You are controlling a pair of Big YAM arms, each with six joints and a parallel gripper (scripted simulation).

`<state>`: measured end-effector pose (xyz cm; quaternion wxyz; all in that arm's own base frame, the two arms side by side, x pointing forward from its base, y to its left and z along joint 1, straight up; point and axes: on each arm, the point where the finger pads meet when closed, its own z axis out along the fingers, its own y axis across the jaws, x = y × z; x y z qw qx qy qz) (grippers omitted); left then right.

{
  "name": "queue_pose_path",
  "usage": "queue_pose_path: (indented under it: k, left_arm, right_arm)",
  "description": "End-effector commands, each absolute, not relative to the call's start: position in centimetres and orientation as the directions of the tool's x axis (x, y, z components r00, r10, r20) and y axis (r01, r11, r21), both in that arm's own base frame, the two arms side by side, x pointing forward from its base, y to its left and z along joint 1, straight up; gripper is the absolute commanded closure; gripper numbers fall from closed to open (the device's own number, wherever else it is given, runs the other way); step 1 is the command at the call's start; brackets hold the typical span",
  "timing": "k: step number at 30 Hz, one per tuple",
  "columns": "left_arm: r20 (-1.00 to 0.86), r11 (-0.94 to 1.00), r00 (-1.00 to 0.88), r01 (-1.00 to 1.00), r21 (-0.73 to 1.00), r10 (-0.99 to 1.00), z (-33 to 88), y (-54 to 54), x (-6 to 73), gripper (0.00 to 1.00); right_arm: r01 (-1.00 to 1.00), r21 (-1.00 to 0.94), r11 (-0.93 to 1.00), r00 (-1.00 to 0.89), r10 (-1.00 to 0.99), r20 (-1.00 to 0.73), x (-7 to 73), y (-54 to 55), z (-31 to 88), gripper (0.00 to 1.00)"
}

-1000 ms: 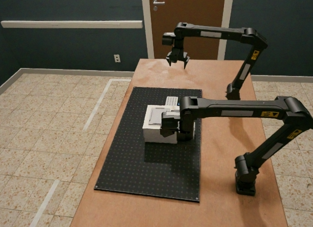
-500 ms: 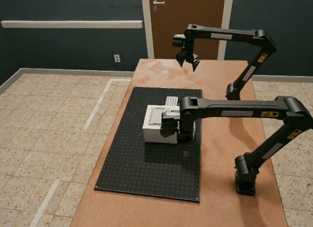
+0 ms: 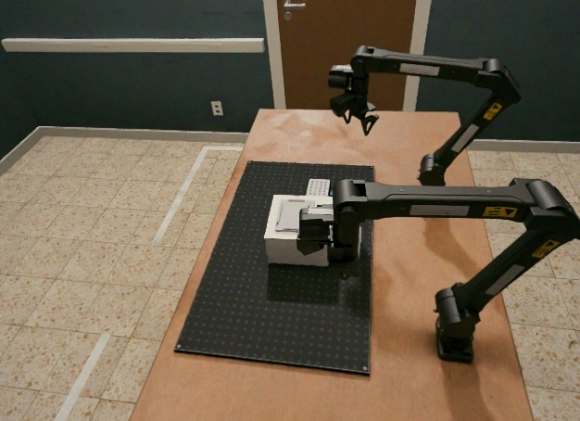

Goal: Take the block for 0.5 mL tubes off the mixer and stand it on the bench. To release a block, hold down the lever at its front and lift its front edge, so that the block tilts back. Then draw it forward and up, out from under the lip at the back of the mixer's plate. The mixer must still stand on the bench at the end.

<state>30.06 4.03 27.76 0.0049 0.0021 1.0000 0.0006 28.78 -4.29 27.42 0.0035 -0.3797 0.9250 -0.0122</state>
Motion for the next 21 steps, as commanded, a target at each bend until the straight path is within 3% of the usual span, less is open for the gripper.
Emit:
queue_pose_path:
  k: [1,7,14,21]
  left_arm:
    - [-0.081,1.0,-0.997,-0.004,0.013,-0.003,30.7,4.5,31.2,1.0]
    - [-0.086,1.0,-0.996,-0.004,0.014,-0.003,30.9,4.5,31.3,1.0]
    - [-0.086,1.0,-0.996,-0.004,0.014,-0.003,30.9,4.5,31.2,1.0]
    - [-0.066,1.0,-0.998,-0.004,0.011,-0.004,30.1,4.5,30.8,1.0]
  right_arm:
    - [-0.629,-0.027,0.777,-0.778,-0.629,-0.003,29.5,-4.2,27.9,0.0]
    - [-0.559,-0.047,0.828,-0.828,-0.56,-0.017,30.7,-4.1,28.2,0.0]
    - [-0.414,-0.032,0.91,-0.91,-0.415,-0.004,24.9,-4.9,27.9,0.0]
    - [-0.353,-0.023,0.935,-0.936,-0.353,-0.003,26.5,-4.4,27.5,0.0]
